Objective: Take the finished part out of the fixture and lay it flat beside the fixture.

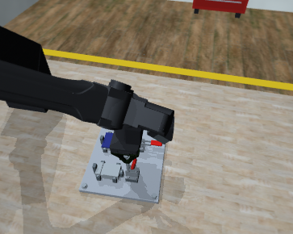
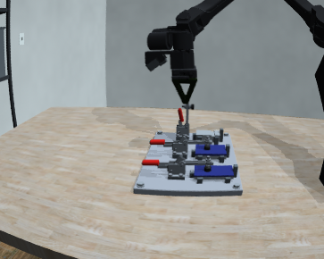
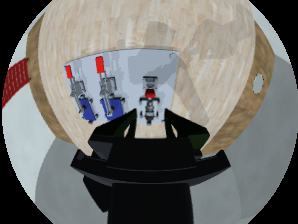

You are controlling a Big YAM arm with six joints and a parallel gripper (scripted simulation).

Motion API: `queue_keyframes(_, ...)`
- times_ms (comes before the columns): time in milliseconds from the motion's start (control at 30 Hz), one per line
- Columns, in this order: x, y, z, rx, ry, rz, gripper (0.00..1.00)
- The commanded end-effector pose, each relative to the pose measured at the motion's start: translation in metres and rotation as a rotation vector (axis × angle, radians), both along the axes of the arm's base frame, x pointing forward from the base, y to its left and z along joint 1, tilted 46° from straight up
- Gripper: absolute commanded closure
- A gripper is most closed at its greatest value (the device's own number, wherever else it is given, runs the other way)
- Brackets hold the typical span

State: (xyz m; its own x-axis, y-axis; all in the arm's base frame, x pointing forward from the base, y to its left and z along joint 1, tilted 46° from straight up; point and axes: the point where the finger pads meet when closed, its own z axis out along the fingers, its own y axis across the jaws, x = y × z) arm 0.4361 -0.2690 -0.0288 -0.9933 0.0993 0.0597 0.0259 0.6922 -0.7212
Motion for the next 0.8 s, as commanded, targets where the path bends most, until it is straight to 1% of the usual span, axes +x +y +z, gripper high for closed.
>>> queue_keyframes(0, 0.008, -0.01, -0.001, -0.004, -0.024, -0.017, 0.55)
queue_keyframes(67, 0.005, -0.008, -0.002, 0.0, -0.011, -0.015, 0.55)
queue_keyframes(100, 0.01, -0.01, -0.001, -0.004, -0.029, -0.016, 0.55)
queue_keyframes(133, 0.011, -0.011, -0.001, -0.004, -0.033, -0.018, 0.55)
queue_keyframes(267, 0.009, -0.009, -0.002, -0.001, -0.021, -0.016, 0.55)
queue_keyframes(333, 0.013, -0.012, -0.002, -0.004, -0.037, -0.018, 0.55)
queue_keyframes(400, 0.011, -0.011, -0.002, -0.002, -0.028, -0.017, 0.55)
queue_keyframes(467, 0.015, -0.012, -0.003, -0.004, -0.041, -0.016, 0.55)
queue_keyframes(600, 0.013, -0.011, -0.003, -0.002, -0.031, -0.016, 0.55)
queue_keyframes(633, 0.009, -0.01, -0.005, 0.001, -0.023, -0.016, 0.55)
queue_keyframes(700, 0.016, -0.013, -0.003, -0.005, -0.044, -0.017, 0.55)
queue_keyframes(767, 0.014, -0.012, -0.003, -0.002, -0.034, -0.016, 0.55)
